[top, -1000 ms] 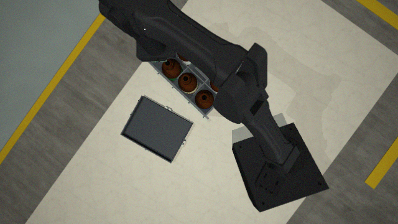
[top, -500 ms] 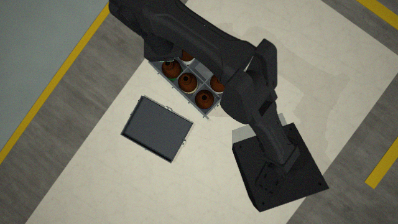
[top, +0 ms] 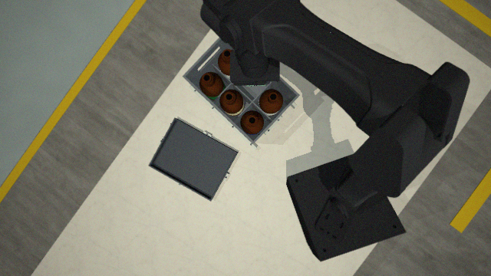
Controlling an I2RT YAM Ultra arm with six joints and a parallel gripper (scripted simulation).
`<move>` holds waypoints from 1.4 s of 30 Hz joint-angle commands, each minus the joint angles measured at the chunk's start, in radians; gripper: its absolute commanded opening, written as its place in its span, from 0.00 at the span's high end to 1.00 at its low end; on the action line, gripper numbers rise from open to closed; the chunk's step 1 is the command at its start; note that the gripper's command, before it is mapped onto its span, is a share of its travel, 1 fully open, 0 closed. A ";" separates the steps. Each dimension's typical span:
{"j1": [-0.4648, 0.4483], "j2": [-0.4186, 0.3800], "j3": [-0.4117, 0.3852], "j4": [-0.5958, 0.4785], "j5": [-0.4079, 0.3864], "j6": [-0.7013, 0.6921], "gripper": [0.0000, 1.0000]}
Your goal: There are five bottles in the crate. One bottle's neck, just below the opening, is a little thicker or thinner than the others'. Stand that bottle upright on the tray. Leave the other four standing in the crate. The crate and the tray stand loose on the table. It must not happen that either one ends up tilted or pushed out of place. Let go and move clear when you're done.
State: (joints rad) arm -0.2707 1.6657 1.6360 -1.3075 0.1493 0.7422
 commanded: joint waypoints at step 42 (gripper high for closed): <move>-0.079 -0.305 -0.346 0.203 -0.030 -0.114 0.39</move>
State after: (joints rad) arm -0.3508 1.3979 1.2697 -1.1221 0.1085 0.6250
